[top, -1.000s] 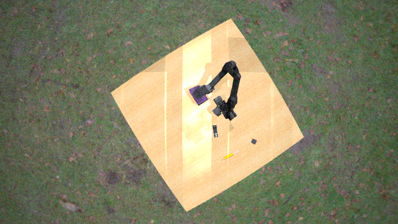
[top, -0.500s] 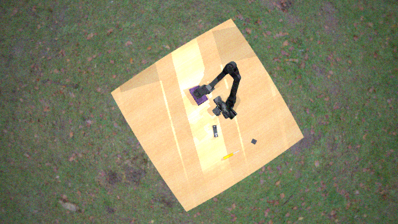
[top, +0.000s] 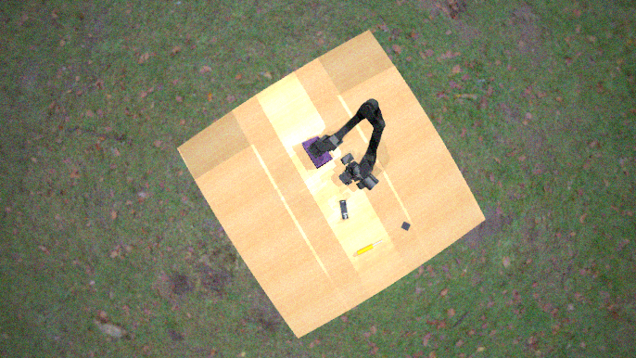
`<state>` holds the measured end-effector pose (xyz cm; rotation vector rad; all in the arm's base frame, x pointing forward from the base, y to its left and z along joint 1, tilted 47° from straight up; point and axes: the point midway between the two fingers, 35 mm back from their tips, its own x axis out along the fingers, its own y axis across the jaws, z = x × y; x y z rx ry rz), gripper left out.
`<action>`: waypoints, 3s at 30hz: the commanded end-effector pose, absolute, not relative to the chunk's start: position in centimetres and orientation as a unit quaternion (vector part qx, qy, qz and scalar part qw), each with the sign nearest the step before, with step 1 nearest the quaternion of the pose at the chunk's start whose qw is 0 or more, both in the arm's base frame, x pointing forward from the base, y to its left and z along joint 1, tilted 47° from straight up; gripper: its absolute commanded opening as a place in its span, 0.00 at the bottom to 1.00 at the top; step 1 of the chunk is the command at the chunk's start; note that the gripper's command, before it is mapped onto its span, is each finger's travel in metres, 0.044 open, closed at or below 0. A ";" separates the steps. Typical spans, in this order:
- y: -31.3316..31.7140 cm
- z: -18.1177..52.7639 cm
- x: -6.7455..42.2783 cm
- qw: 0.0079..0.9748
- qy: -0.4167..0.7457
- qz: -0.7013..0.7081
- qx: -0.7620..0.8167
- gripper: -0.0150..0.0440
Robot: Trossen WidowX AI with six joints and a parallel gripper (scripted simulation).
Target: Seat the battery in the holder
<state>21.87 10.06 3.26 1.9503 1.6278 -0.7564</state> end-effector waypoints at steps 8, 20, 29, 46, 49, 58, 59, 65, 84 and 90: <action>8.4 4.6 21.7 0.244 0.594 -0.281 0.713 0.39; 5.6 6.4 22.4 0.201 0.574 -0.320 0.727 0.39; 2.3 5.4 26.4 0.015 0.472 -0.456 0.754 0.39; -5.2 0.7 32.0 -0.340 0.199 -0.626 0.674 0.39; -6.6 -0.5 32.7 -0.396 0.145 -0.641 0.641 0.39; -8.1 -1.9 33.3 -0.458 0.081 -0.651 0.599 0.39; -8.1 -1.9 33.3 -0.458 0.081 -0.651 0.599 0.39; -7.4 -2.5 33.4 -0.454 0.095 -0.669 0.581 0.39; -4.8 -4.5 33.3 -0.435 0.150 -0.727 0.510 0.39; -4.7 -4.7 33.5 -0.430 0.158 -0.734 0.501 0.39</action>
